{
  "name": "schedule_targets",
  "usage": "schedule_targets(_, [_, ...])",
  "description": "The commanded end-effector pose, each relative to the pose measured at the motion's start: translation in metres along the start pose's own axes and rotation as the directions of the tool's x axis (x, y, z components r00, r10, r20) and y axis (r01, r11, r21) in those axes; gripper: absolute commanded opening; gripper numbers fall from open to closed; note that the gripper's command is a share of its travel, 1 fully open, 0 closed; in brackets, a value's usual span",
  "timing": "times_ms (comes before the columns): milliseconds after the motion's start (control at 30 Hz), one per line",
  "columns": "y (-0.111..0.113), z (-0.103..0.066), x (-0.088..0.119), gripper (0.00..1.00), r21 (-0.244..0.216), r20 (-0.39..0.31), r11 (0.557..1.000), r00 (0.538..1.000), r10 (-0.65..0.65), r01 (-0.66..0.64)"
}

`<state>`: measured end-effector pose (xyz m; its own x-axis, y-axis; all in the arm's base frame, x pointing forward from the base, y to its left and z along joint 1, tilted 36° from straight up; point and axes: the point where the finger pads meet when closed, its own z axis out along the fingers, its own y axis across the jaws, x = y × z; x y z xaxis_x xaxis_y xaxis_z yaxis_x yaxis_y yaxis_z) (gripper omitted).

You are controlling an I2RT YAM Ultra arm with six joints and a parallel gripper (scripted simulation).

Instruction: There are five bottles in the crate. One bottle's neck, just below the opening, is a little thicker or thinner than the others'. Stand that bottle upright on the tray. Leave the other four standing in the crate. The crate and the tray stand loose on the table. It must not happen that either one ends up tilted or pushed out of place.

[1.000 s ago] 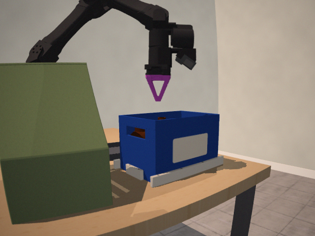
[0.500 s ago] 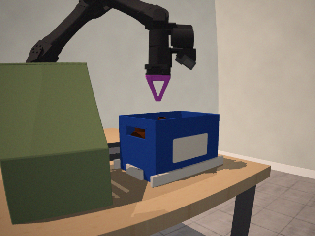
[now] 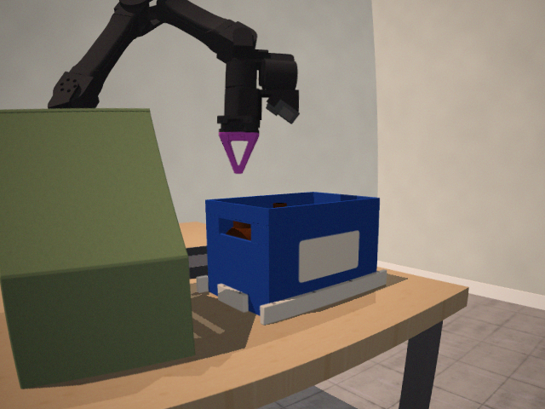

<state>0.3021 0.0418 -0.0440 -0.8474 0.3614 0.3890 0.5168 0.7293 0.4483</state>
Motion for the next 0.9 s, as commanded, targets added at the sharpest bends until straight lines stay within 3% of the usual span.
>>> schedule_targets(0, [-0.004,-0.009,-0.007,0.0,-0.022,0.044,0.999,0.998,0.045,-0.044])
schedule_targets(400, [-0.004,-0.009,-0.007,0.0,-0.022,0.044,0.999,0.998,0.045,-0.044])
schedule_targets(433, [-0.003,-0.011,-0.019,0.61,-0.014,0.061,0.999,0.997,0.036,-0.035])
schedule_targets(867, [-0.003,-0.011,-0.019,0.61,-0.015,0.06,0.999,0.998,0.036,-0.035])
